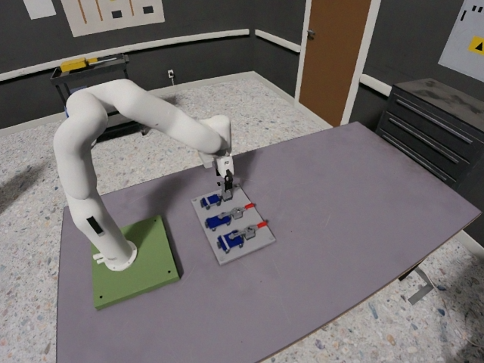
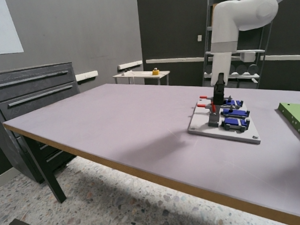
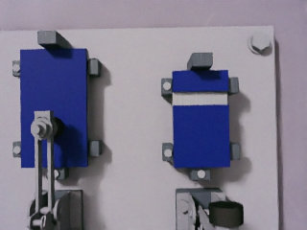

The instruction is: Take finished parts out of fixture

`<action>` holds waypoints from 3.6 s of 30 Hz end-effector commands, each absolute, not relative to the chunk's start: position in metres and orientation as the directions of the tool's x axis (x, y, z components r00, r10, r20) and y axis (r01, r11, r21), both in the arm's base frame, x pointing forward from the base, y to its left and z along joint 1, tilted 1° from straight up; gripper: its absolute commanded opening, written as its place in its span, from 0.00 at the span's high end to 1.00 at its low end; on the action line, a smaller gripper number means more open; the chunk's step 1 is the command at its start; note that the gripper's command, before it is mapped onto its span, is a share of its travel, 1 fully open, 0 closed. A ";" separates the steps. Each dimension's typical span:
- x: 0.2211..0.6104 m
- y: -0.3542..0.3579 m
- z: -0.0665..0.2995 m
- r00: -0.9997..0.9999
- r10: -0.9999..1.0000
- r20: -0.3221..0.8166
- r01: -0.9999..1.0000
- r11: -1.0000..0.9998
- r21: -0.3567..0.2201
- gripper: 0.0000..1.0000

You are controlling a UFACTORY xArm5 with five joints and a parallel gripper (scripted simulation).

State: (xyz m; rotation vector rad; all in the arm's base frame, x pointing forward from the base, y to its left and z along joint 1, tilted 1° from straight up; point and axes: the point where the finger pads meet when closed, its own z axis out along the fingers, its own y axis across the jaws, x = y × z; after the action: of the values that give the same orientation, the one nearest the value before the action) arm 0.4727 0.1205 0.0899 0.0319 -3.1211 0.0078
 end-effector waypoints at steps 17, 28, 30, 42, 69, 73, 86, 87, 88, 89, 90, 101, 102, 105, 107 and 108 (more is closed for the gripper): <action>0.424 0.120 0.093 -1.000 -0.020 0.015 -0.021 1.000 -0.004 0.00; 0.406 0.119 0.093 -1.000 -0.020 0.015 -0.021 1.000 -0.004 0.00; 0.405 0.119 0.093 -1.000 -0.020 0.015 -0.021 1.000 -0.004 0.00; 0.404 0.119 0.090 -1.000 -0.020 0.015 -0.021 1.000 -0.004 0.00; 0.403 0.119 0.045 -1.000 -0.020 0.015 -0.021 1.000 -0.004 0.00; 0.403 0.119 0.043 -1.000 -0.020 0.015 -0.021 1.000 -0.004 0.00; 0.403 0.119 0.043 -1.000 -0.020 0.016 -0.021 1.000 -0.004 0.00; 0.403 0.119 0.043 -1.000 -0.020 0.016 -0.021 1.000 -0.004 0.00; 0.403 0.119 0.043 -1.000 -0.020 0.016 -0.021 1.000 -0.004 0.00; 0.403 0.119 0.043 -1.000 -0.020 0.016 -0.021 1.000 -0.004 0.00; 0.403 0.119 0.043 -1.000 -0.020 0.016 -0.021 1.000 -0.004 0.00; 0.403 0.119 0.043 -1.000 -0.020 0.016 -0.021 1.000 -0.004 0.00; 0.404 0.119 0.043 -1.000 -0.020 0.016 -0.021 1.000 -0.004 0.00; 0.404 0.119 0.043 -1.000 -0.020 0.016 -0.021 1.000 -0.004 0.00; 0.404 0.119 0.043 -1.000 -0.020 0.016 -0.021 1.000 -0.004 0.00; 0.404 0.119 0.043 -1.000 -0.020 0.016 -0.021 1.000 -0.004 0.00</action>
State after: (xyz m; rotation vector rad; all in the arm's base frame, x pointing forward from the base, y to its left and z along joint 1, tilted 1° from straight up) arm 0.4024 0.1189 0.0413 0.0320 -3.1217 0.0088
